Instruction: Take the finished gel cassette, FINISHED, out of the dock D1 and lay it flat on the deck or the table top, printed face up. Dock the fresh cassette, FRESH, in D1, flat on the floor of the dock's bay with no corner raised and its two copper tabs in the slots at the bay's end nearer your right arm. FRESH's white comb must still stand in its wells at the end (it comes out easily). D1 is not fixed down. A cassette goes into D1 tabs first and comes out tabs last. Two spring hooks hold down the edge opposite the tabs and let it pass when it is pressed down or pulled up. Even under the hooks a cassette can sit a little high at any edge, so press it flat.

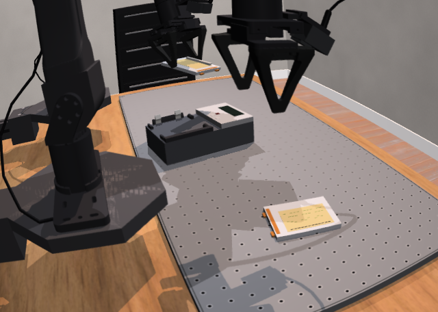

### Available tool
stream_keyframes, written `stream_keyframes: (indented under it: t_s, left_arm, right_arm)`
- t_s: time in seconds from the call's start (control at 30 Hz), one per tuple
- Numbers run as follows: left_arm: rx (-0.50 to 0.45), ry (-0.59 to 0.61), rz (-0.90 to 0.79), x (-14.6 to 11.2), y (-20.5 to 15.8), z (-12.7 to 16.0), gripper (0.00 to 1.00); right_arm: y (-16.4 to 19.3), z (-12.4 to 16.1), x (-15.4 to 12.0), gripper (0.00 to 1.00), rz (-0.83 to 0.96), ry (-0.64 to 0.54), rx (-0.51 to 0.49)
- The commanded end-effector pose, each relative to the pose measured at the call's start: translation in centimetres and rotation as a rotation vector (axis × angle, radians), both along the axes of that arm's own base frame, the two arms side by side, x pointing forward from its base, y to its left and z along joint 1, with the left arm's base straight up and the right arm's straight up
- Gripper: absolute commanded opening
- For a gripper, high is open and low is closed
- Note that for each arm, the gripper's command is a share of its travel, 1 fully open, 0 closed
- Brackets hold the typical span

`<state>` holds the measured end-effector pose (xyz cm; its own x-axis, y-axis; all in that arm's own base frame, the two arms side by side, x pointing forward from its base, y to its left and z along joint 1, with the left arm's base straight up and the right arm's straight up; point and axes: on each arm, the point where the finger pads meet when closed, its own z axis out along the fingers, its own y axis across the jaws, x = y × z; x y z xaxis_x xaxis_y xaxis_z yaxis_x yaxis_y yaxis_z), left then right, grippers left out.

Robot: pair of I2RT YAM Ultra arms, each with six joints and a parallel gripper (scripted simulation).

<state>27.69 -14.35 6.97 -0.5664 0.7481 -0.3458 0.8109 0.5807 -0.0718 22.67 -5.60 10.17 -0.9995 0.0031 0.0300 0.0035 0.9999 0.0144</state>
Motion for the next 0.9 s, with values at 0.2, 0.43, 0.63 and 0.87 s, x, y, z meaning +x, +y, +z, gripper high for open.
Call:
stream_keyframes:
  t_s: [0.2, 0.43, 0.63, 0.87]
  left_arm:
    - [-0.007, -0.010, 0.082, 0.7, -0.1, -0.6, 0.00]
    - [-0.007, -0.010, 0.082, 0.7, 0.2, -0.7, 0.00]
    - [-0.001, -0.005, 0.080, 0.7, 0.5, -0.6, 0.00]
    - [-0.001, -0.005, 0.080, 0.7, 1.2, -0.4, 0.00]
  right_arm:
    - [-0.6, 1.1, 0.6, 1.00, -0.008, -0.029, -0.014]
    - [-0.6, 1.1, 0.6, 1.00, -0.008, -0.029, -0.014]
    - [-0.6, 1.1, 0.6, 1.00, -0.008, -0.029, -0.014]
    - [-0.6, 1.1, 0.6, 1.00, -0.008, -0.029, -0.014]
